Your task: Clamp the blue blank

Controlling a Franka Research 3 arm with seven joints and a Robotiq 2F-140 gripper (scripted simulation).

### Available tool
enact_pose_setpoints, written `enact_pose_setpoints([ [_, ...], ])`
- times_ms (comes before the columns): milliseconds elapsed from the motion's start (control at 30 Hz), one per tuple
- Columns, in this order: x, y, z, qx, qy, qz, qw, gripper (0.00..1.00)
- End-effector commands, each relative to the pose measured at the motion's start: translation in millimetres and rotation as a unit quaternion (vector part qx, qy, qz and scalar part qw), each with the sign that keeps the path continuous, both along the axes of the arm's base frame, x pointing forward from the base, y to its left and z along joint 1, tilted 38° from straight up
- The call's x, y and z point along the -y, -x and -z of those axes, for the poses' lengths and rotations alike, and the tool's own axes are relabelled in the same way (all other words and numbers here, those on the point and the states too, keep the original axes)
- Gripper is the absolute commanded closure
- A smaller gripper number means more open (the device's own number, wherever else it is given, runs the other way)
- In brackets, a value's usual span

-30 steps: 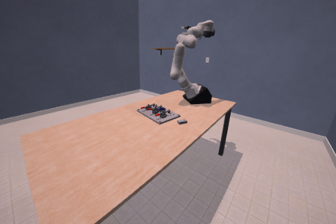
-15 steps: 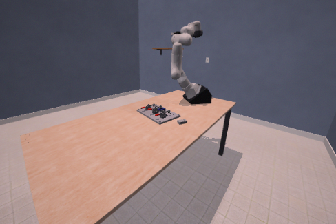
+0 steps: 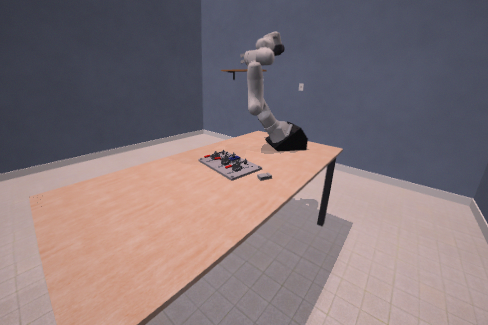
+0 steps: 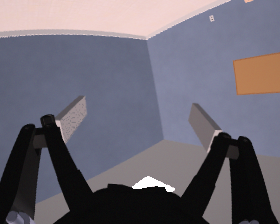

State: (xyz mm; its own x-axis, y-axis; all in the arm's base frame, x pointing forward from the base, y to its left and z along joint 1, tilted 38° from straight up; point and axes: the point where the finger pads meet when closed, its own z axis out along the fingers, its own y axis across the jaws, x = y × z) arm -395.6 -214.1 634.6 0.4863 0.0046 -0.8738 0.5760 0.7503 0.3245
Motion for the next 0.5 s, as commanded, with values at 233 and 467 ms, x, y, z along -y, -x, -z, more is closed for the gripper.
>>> enact_pose_setpoints([
  [233, 36.4, -38.9, -0.8, -0.054, 0.012, -0.031, 0.998, 0.00],
  [467, 77.0, -94.6, 0.1, -0.110, 0.012, -0.078, 0.991, 0.00],
])
